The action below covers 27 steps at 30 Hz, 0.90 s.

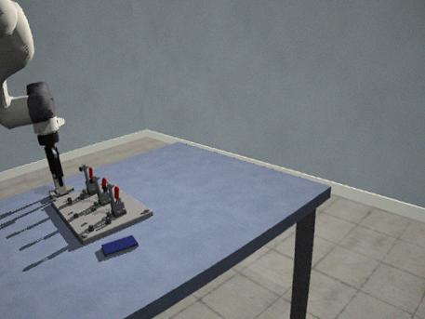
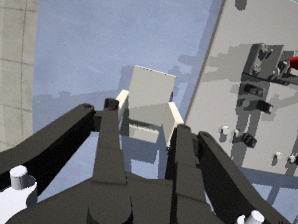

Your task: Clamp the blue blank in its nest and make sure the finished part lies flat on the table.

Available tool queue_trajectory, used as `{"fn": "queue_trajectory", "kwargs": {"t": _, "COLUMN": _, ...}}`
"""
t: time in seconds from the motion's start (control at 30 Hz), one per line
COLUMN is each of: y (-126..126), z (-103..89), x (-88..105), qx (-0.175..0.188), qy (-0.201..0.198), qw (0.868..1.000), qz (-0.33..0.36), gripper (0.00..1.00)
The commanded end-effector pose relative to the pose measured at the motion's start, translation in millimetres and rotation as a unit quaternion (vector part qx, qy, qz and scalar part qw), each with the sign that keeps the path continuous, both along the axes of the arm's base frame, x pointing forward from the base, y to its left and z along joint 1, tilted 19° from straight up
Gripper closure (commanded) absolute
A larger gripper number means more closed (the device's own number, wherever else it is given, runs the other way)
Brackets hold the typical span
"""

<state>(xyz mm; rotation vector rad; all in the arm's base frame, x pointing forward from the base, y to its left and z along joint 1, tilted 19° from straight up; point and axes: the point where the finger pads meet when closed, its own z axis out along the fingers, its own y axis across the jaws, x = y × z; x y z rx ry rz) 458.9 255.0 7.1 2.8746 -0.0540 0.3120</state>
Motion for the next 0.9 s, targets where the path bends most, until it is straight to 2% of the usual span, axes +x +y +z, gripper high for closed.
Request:
{"fn": "queue_trajectory", "kwargs": {"t": 0.0, "y": 1.8, "z": 0.5, "x": 0.1, "qx": 0.001, "qy": 0.0, "qw": 1.0, "qz": 0.001, "gripper": 1.0}}
{"fn": "queue_trajectory", "kwargs": {"t": 0.87, "y": 0.6, "z": -3.2, "x": 0.1, "qx": 0.0, "qy": 0.001, "qw": 1.0, "qz": 0.005, "gripper": 1.0}}
